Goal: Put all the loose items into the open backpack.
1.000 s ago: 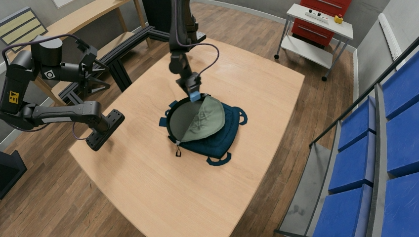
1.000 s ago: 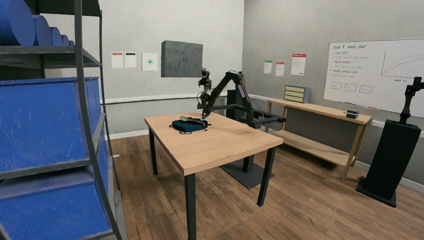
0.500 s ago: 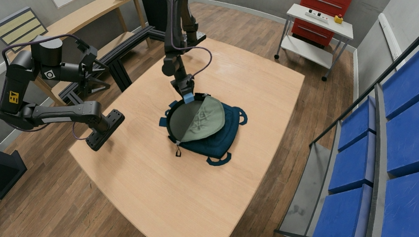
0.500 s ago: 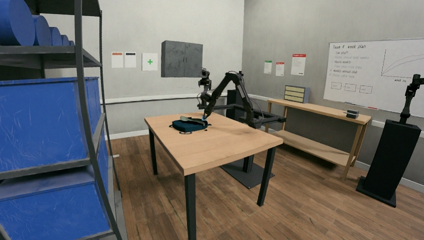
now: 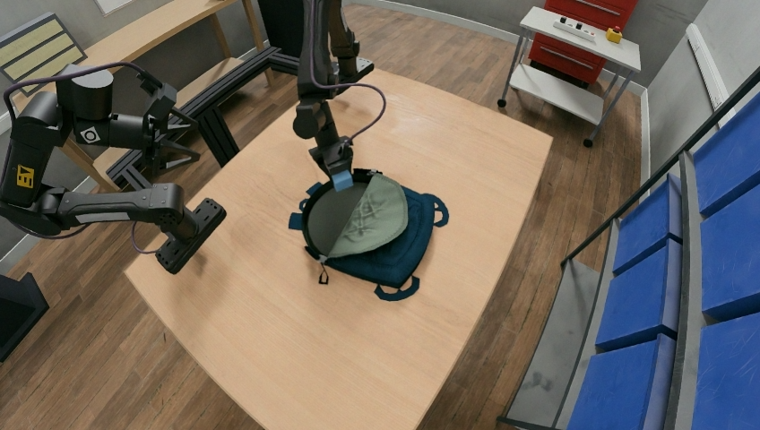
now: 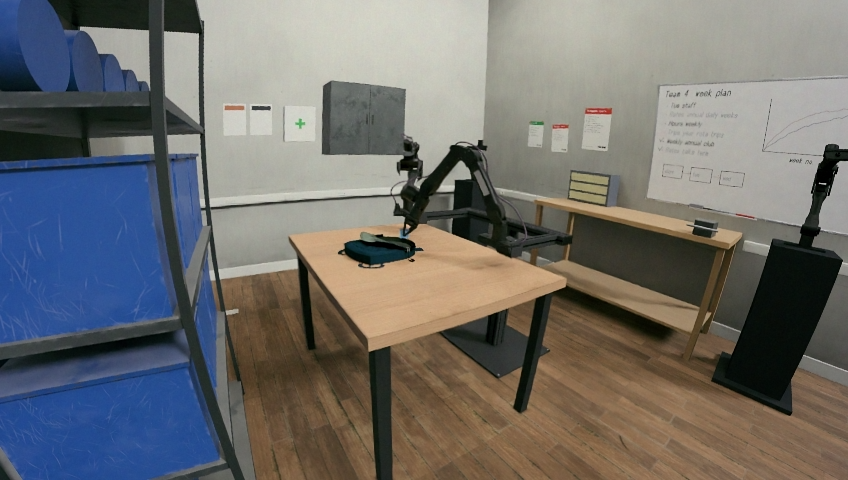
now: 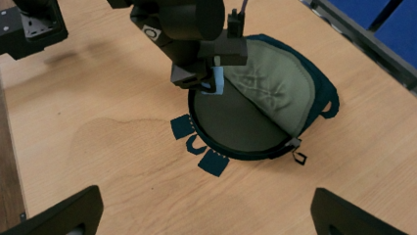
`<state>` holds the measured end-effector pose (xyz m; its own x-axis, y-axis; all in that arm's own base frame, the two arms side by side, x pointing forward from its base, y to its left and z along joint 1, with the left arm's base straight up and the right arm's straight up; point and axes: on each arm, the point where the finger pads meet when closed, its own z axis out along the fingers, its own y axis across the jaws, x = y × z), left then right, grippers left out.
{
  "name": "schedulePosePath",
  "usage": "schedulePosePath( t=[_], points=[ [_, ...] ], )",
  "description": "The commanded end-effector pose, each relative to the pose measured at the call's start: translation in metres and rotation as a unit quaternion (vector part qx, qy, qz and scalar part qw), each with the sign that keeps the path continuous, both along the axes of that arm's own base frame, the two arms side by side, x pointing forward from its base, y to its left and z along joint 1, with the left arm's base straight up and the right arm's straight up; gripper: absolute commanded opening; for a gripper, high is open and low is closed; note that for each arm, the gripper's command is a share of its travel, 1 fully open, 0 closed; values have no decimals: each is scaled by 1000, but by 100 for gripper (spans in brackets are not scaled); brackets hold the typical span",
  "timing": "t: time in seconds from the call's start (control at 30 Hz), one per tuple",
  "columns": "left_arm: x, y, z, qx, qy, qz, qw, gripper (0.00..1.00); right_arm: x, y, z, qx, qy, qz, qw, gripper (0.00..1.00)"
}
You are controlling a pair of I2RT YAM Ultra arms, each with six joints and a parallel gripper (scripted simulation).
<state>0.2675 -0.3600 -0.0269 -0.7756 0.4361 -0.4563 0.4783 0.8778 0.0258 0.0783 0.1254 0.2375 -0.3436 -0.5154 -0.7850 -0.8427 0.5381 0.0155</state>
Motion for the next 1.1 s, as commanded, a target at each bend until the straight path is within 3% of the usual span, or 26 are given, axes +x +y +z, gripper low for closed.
schedulePosePath(
  t=[0.0, 0.37, 1.07],
  points=[
    [14, -10, 7, -20, -20, 7, 1000, 40, -2, -2, 18, 21, -17, 0, 1000, 100],
    [10, -3, -32, -15, -17, 6, 1000, 40, -1, -2, 18, 21, -17, -3, 1000, 100],
    [1, 2, -54, -16, -16, 6, 1000, 40, -2, -2, 18, 21, -18, -3, 1000, 100]
  ],
)
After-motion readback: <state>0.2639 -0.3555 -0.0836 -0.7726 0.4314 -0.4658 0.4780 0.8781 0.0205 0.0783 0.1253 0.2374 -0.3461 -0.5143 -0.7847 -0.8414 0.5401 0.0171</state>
